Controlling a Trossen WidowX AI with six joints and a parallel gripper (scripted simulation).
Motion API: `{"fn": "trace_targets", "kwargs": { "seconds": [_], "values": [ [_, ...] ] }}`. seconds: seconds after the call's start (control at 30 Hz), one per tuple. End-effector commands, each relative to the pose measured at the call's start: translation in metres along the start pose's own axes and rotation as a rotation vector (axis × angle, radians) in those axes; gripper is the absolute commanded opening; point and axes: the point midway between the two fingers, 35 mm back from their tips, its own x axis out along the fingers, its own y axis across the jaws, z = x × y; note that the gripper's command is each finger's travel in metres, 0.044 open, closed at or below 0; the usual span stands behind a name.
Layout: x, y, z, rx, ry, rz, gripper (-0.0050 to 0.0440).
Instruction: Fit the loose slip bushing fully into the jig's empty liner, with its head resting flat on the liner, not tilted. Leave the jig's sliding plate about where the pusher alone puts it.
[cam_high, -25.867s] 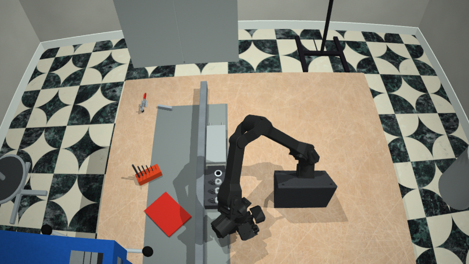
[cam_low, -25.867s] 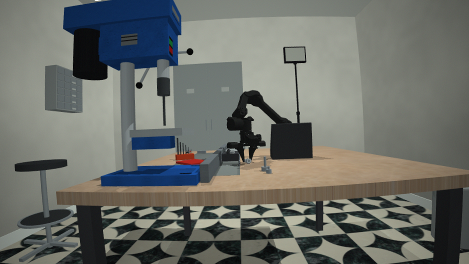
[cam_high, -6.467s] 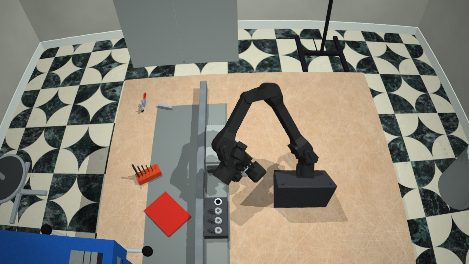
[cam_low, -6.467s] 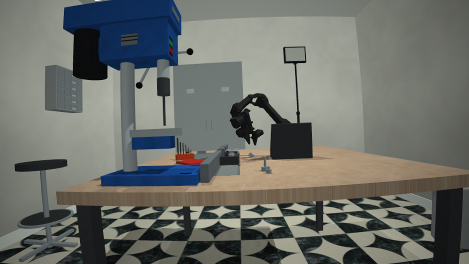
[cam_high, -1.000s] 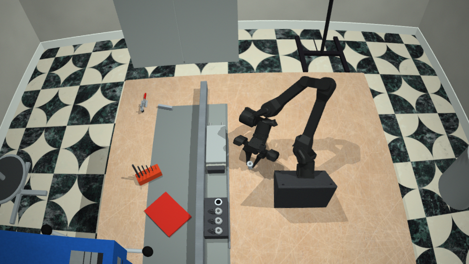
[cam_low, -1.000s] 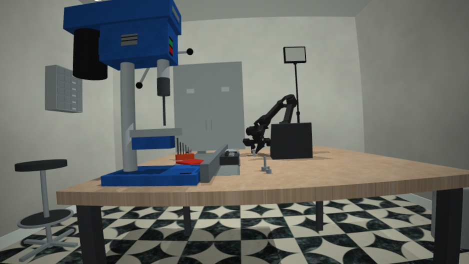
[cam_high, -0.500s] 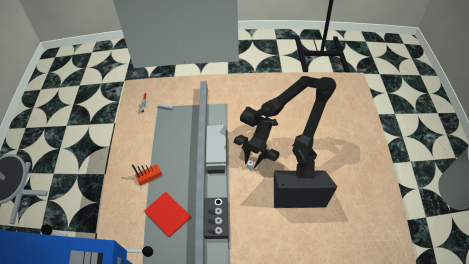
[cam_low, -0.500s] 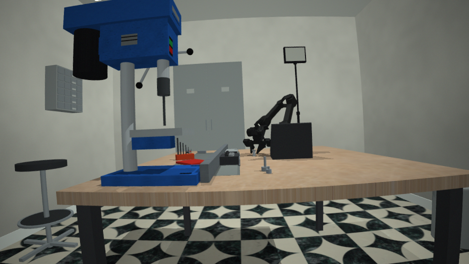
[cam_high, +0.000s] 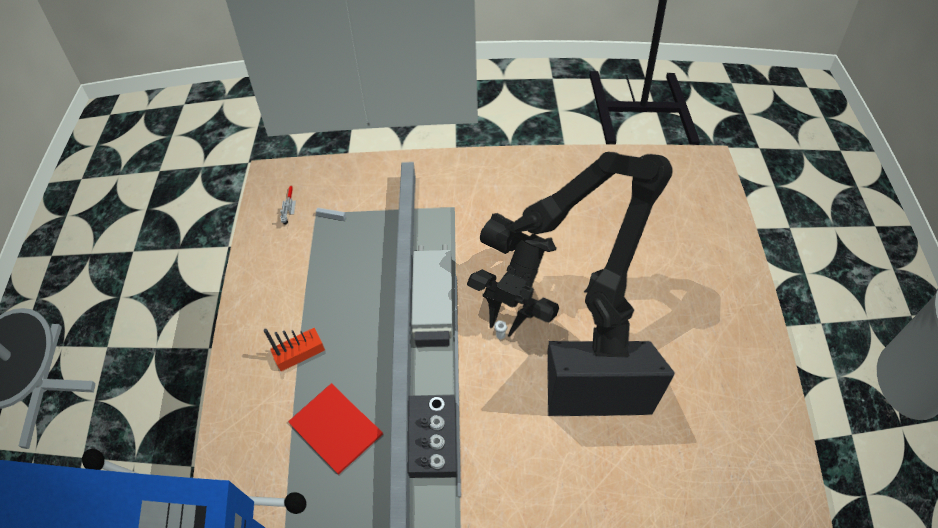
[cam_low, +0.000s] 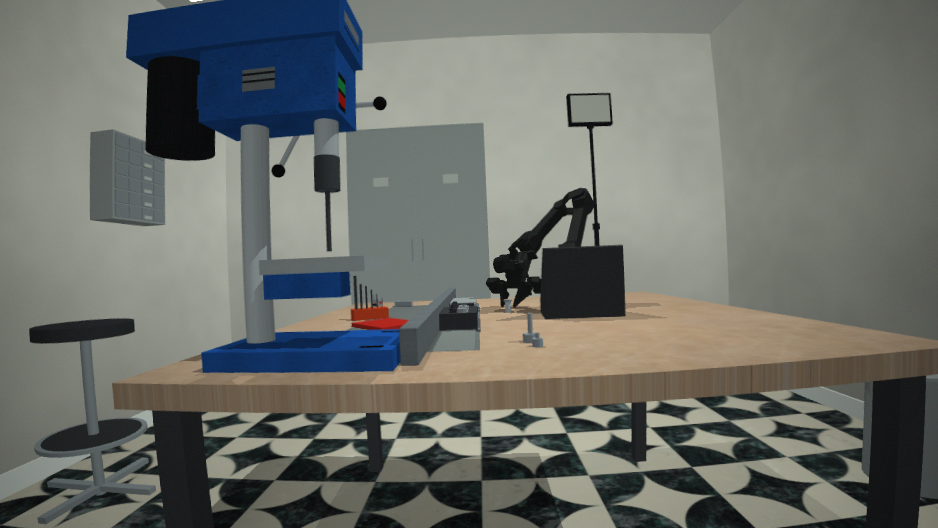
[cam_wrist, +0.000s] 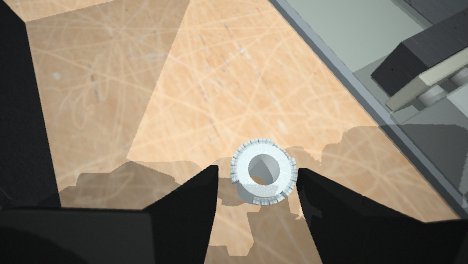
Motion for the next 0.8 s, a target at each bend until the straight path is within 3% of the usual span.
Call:
{"fn": "trace_targets", "kwargs": {
  "seconds": [0.0,0.1,0.17,0.5,0.63,0.77],
  "values": [
    [-0.002,-0.003,0.0,-0.002,0.002,-0.011,0.0193],
    [-0.002,-0.003,0.0,-0.002,0.002,-0.011,0.0193],
    [-0.002,-0.003,0.0,-0.002,0.002,-0.011,0.0233],
    [-0.002,-0.003,0.0,-0.002,0.002,-0.011,0.0233],
    [-0.018,-0.012,0.017,0.001,0.002,-0.016,0.0233],
    [-0.051,-0.018,0.052,0.003,-0.003,-0.007,0.0233]
  ]
}}
